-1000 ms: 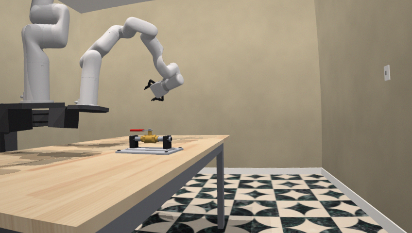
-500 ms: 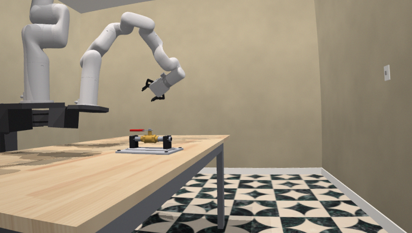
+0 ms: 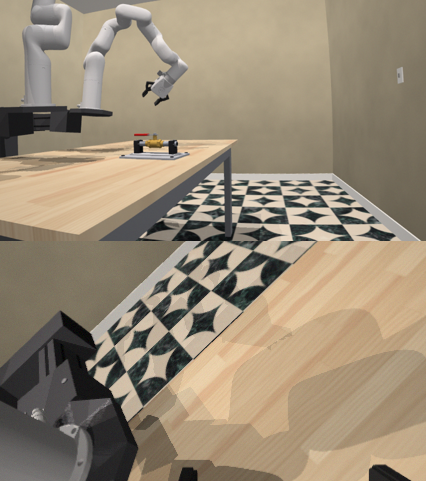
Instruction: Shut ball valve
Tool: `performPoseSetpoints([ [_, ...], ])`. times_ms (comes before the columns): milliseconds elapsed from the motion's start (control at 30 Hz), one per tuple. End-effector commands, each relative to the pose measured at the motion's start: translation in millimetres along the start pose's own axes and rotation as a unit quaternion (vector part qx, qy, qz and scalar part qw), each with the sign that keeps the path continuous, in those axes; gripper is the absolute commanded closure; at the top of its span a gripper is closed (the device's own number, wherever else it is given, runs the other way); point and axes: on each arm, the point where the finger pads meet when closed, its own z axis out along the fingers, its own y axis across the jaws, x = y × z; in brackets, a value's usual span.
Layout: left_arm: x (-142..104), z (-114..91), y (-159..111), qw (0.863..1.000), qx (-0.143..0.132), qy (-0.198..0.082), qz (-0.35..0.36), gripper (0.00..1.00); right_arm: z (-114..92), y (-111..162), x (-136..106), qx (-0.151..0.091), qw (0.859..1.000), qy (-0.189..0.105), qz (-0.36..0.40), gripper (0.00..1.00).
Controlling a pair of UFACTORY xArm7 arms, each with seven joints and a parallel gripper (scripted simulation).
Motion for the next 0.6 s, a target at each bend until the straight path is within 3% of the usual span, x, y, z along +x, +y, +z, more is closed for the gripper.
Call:
performPoseSetpoints([
  [0,-36.4,-7.3,-18.9,0.998,-0.026,-0.046,-0.038,0.0,-1.6,-0.1,1.2,0.0,1.0,0.002,0.0,0.0],
  [267,-111.2,-18.8,-57.7,0.984,-0.062,-0.131,-0.105,0.0,-1.6,-0.1,1.2,0.0,1.0,0.002,0.0,0.0],
  [333,-111.2,-18.8,-57.7,0.984,-0.062,-0.131,-0.105,0.0,-1.6,-0.1,1.2,0.0,1.0,0.002,0.0,0.0],
  [367,-136.8,-23.1,-71.0,0.976,-0.073,-0.16,-0.13,0.0,-1.6,-0.1,1.2,0.0,1.0,0.002,0.0,0.0],
  [533,-165.3,-27.4,-86.8,0.965,-0.085,-0.194,-0.158,0.0,-1.6,-0.1,1.2,0.0,1.0,0.002,0.0,0.0],
  [567,-180.8,-30.2,-94.4,0.958,-0.092,-0.211,-0.172,0.0,-1.6,-0.1,1.2,0.0,1.0,0.002,0.0,0.0],
])
